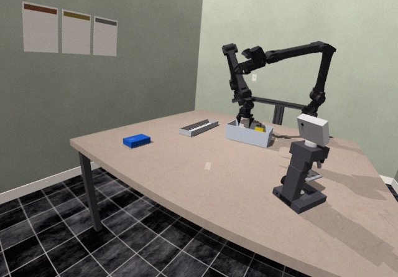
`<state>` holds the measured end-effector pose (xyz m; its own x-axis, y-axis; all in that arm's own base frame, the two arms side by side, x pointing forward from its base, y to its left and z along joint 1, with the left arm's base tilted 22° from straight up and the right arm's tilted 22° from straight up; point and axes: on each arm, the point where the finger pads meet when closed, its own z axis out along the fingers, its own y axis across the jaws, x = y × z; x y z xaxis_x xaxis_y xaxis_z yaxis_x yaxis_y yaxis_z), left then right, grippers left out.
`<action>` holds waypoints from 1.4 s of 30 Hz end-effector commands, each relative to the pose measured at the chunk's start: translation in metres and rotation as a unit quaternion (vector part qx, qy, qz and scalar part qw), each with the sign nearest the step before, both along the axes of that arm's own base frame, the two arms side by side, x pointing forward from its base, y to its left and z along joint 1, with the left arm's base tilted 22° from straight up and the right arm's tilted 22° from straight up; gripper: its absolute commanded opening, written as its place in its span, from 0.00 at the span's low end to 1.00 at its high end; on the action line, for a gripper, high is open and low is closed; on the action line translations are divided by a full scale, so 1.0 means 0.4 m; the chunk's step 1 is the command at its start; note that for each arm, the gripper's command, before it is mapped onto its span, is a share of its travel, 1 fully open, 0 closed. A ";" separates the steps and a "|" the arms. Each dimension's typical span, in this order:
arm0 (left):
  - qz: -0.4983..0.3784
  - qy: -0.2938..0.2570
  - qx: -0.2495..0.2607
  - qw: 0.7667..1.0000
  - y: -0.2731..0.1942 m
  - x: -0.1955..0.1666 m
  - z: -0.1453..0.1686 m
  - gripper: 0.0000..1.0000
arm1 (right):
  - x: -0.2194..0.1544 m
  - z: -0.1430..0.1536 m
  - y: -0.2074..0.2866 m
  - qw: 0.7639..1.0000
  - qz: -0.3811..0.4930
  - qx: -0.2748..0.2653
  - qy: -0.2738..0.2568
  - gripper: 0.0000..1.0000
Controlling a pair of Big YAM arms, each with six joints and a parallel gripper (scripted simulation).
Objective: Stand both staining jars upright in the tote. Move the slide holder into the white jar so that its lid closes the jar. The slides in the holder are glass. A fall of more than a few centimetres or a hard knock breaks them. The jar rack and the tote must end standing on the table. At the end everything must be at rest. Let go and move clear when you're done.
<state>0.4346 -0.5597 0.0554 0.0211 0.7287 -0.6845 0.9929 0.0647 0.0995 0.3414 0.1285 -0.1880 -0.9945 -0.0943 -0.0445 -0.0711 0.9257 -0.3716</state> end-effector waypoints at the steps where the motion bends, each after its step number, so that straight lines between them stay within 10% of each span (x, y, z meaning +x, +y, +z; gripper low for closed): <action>1: 0.000 -0.011 -0.020 1.000 -0.038 0.009 0.044 1.00 | 0.027 0.016 0.019 1.000 -0.001 0.010 -0.017 0.91; 24: -0.003 -0.008 -0.011 1.000 -0.031 0.003 0.036 1.00 | 0.039 0.198 0.105 0.999 0.004 0.020 -0.032 1.00; 29: -0.023 -0.027 0.009 0.999 0.073 0.029 0.027 1.00 | 0.051 0.139 0.193 0.998 -0.023 0.044 -0.043 0.43; 42: -0.069 -0.031 0.040 0.996 0.496 0.057 -0.018 1.00 | -0.019 0.033 0.357 1.000 -0.004 0.010 -0.011 0.31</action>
<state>0.4402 -0.4318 0.0046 0.0348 0.7947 -0.6060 0.9984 -0.0011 0.0559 0.3344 0.2456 -0.1601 -0.9917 -0.1018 -0.0779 -0.0725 0.9465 -0.3145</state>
